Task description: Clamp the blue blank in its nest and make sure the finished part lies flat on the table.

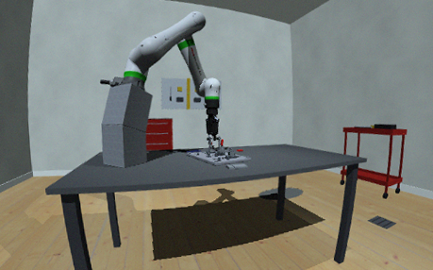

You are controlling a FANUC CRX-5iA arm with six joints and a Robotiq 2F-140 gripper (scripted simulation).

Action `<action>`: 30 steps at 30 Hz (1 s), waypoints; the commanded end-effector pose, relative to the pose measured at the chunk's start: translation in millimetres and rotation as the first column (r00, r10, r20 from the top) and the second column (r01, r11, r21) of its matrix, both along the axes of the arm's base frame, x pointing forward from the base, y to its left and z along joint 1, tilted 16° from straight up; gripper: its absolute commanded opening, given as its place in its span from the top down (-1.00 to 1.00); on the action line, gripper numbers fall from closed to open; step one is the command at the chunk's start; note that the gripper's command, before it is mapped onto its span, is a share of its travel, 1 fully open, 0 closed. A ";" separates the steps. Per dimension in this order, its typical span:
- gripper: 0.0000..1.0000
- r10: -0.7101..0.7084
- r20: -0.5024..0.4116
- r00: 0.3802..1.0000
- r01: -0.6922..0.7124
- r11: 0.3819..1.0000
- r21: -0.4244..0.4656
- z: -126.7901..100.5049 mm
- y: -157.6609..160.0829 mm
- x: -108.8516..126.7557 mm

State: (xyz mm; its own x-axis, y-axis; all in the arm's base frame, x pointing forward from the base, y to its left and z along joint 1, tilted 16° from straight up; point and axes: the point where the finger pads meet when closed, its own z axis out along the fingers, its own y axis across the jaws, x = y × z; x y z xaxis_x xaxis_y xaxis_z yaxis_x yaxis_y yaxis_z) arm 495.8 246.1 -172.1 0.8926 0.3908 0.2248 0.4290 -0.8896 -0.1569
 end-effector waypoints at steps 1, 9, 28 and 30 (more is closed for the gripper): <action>0.44 0.000 0.000 1.000 0.000 1.000 0.000 1.6 -0.4 -0.1; 0.44 0.000 0.000 1.000 0.000 1.000 0.000 23.9 -5.9 -3.3; 0.44 0.000 0.000 1.000 0.000 1.000 0.000 48.0 -11.8 -6.8; -0.16 0.000 0.000 1.000 0.000 1.000 0.000 48.0 -11.8 -6.8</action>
